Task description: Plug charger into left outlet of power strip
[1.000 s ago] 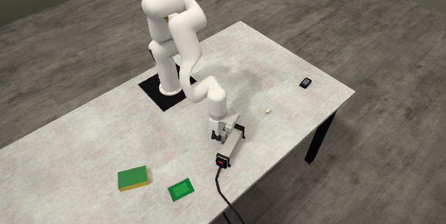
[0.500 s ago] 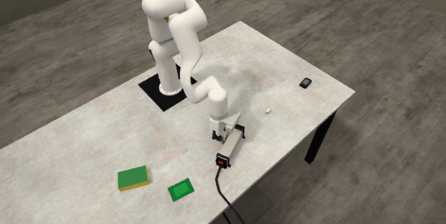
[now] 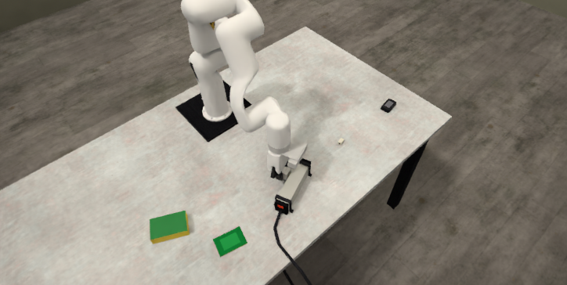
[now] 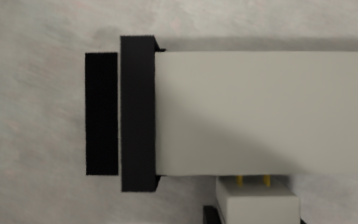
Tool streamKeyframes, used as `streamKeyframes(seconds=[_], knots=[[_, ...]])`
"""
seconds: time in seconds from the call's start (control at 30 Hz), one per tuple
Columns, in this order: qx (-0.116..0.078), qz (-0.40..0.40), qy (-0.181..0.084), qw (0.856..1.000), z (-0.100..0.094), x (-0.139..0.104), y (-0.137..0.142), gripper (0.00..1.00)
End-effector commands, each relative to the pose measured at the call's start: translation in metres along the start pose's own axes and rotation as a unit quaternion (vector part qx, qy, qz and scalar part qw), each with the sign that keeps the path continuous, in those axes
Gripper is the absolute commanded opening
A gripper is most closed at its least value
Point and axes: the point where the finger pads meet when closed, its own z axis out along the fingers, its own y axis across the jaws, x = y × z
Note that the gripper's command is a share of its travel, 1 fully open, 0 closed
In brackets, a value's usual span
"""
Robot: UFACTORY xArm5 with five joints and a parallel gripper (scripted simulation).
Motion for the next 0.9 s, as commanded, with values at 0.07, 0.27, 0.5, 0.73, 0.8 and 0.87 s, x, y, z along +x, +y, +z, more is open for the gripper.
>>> streamKeyframes(seconds=[0.07, 0.27, 0.5, 0.73, 0.8, 0.87], knots=[[-0.001, 0.0, 0.002, 1.0, -0.0012, 0.0037, 0.0006, 0.0], [-0.001, 0.0, 0.002, 1.0, -0.0011, 0.0052, 0.0006, 0.0], [-0.001, 0.0, 0.002, 1.0, -0.0011, 0.0076, 0.0006, 0.0], [-0.001, 0.0, 0.002, 1.0, -0.0011, 0.0093, 0.0006, 0.0], [-0.001, 0.0, 0.002, 1.0, -0.0011, 0.0099, 0.0006, 0.0], [-0.001, 0.0, 0.002, 1.0, -0.0011, 0.0104, 0.0006, 0.0]])
